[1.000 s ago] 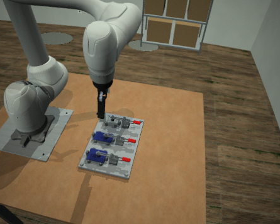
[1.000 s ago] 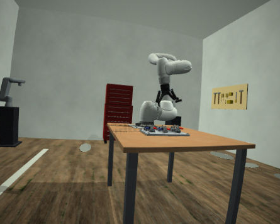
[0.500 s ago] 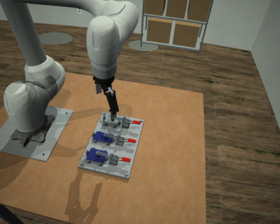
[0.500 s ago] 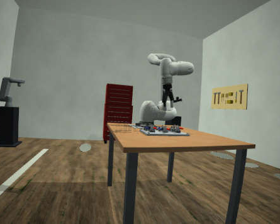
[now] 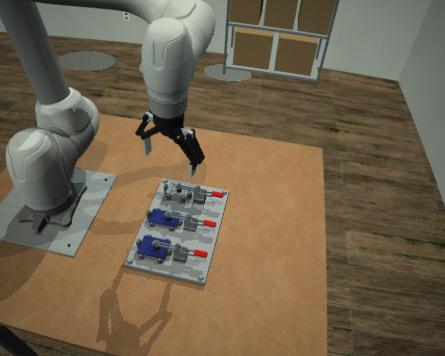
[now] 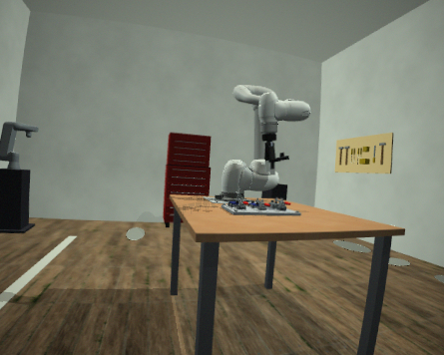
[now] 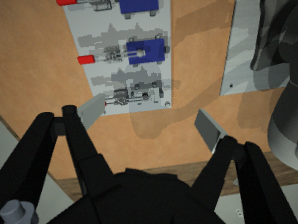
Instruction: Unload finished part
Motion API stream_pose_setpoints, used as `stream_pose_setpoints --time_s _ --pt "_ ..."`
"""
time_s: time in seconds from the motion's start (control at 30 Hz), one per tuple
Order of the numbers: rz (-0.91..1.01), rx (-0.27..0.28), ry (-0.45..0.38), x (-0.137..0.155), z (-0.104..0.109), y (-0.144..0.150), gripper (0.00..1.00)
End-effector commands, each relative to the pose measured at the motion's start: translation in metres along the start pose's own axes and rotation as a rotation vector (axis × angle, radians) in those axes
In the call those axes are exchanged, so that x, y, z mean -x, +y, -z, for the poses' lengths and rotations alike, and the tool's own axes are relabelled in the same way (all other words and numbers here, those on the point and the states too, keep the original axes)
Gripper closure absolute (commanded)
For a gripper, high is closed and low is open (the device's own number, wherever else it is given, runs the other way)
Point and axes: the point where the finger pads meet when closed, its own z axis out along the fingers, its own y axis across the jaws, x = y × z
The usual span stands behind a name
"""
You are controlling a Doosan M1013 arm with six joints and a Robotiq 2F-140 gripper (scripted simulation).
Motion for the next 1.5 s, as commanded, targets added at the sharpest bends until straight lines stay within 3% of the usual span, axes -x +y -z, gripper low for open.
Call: stream_pose_setpoints --time_s 0.0,0.23,0.3,0.33,0.8,0.87,1.3,1.47 --pt "0.167 -0.006 0.005 0.004 0.000 0.001 0.00" --pt "0.447 -0.014 0.029 0.010 -0.001 0.002 0.00" --pt "0.447 -0.014 0.029 0.010 -0.001 0.002 0.00" --pt "0.557 -0.016 0.039 0.013 -0.001 0.002 0.00" --pt "1.094 -0.015 0.092 0.026 -0.002 0.005 0.00" --pt "1.094 -0.015 0.092 0.026 -0.002 0.005 0.00" --pt "1.658 0.008 0.154 0.042 -0.002 0.007 0.00" --pt "1.748 0.014 0.164 0.044 -0.002 0.008 0.00"
